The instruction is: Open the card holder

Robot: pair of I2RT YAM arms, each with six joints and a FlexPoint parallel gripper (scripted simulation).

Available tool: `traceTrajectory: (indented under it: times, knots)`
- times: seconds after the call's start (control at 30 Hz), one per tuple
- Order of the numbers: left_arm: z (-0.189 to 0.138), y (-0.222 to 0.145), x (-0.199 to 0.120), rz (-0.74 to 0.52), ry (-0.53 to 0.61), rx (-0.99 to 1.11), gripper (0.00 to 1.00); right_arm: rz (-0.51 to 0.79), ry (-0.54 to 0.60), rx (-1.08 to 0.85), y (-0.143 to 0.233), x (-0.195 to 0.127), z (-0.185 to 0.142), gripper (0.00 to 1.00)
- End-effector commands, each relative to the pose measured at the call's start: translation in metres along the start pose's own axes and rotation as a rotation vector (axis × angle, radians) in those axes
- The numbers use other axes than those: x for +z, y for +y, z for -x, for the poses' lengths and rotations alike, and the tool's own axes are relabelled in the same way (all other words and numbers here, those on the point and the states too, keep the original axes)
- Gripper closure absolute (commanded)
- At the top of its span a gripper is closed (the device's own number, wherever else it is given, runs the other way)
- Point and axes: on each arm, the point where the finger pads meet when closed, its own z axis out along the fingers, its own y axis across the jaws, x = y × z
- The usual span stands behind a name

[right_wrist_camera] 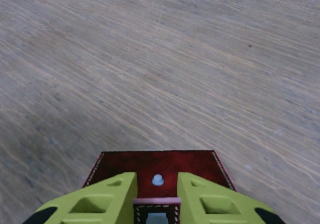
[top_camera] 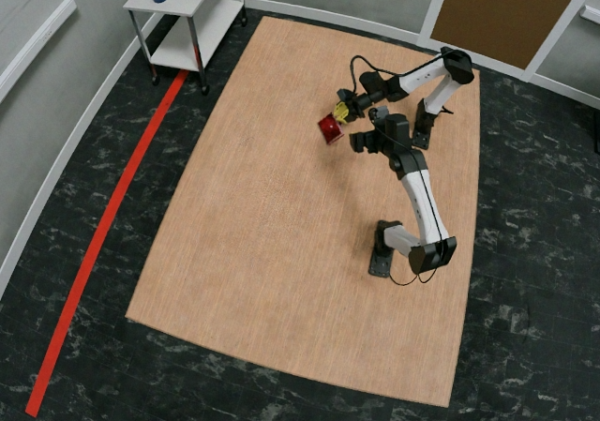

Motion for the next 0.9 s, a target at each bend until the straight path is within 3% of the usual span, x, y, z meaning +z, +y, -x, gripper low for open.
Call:
traceTrajectory:
  times: [0.0,0.13,0.3,0.87]
  knots:
    - [0.019,0.003,-0.011,0.002,-0.044,-0.009,0.00,-0.002,-0.028,-0.005,-0.002,0.003,0.020,0.91]
    - [0.021,0.004,-0.012,0.001,-0.040,-0.007,0.00,-0.002,-0.028,-0.005,-0.002,0.003,0.020,0.91]
    - [0.023,0.009,-0.014,0.022,-0.043,-0.025,0.00,-0.002,-0.094,-0.026,-0.001,-0.003,0.044,0.91]
    - [0.033,0.038,-0.021,0.136,-0.048,-0.108,0.00,-0.005,-0.045,-0.007,-0.001,0.045,0.067,0.91]
